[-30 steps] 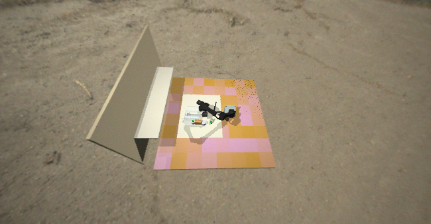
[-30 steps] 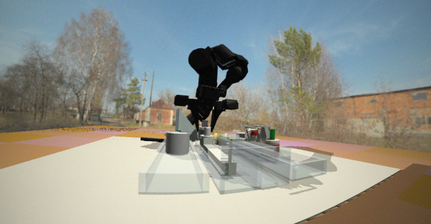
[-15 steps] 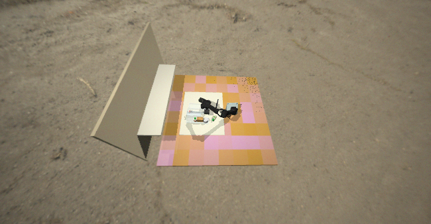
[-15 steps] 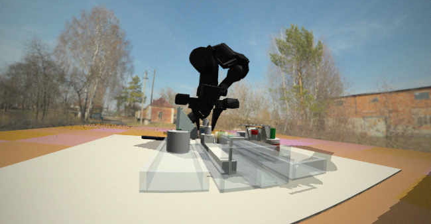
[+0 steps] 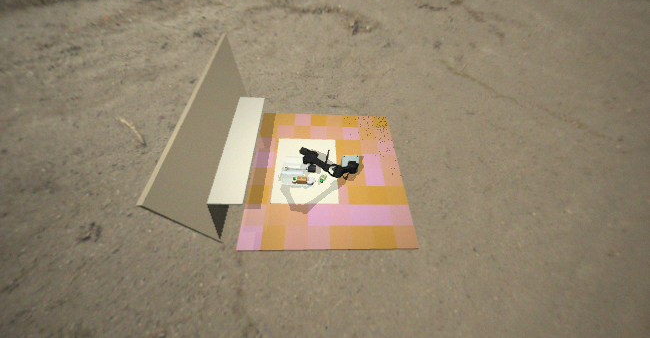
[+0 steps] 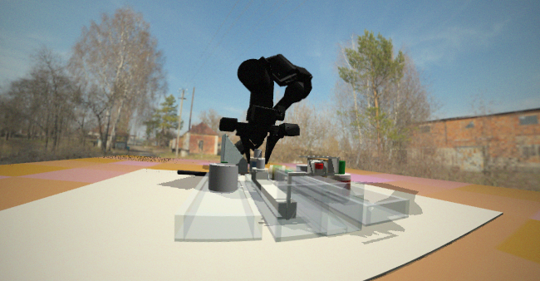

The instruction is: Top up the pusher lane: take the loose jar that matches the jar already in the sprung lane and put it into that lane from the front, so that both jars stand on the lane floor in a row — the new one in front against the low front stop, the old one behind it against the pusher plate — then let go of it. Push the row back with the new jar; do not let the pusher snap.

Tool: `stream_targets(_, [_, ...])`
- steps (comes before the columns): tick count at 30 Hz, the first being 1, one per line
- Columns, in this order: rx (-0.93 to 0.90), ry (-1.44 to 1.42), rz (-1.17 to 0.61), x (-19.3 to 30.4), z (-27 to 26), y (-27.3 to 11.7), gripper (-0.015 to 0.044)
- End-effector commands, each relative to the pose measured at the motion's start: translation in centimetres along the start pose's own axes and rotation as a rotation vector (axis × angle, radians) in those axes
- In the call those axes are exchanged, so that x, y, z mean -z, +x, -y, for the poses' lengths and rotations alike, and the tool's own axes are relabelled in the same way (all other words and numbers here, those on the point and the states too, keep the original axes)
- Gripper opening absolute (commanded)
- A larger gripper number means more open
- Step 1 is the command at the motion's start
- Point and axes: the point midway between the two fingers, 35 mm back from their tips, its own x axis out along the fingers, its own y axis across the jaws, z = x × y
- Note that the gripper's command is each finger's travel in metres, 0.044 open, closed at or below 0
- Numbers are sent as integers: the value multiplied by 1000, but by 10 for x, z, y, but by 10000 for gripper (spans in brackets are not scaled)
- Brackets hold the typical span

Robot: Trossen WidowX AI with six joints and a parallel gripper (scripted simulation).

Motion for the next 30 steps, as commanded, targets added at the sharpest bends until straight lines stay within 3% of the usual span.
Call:
stream_targets(1, [-9,-13,20,-6,-2,-2,0])
stream_targets(30, [-9,-13,20,-8,-2,2,0])
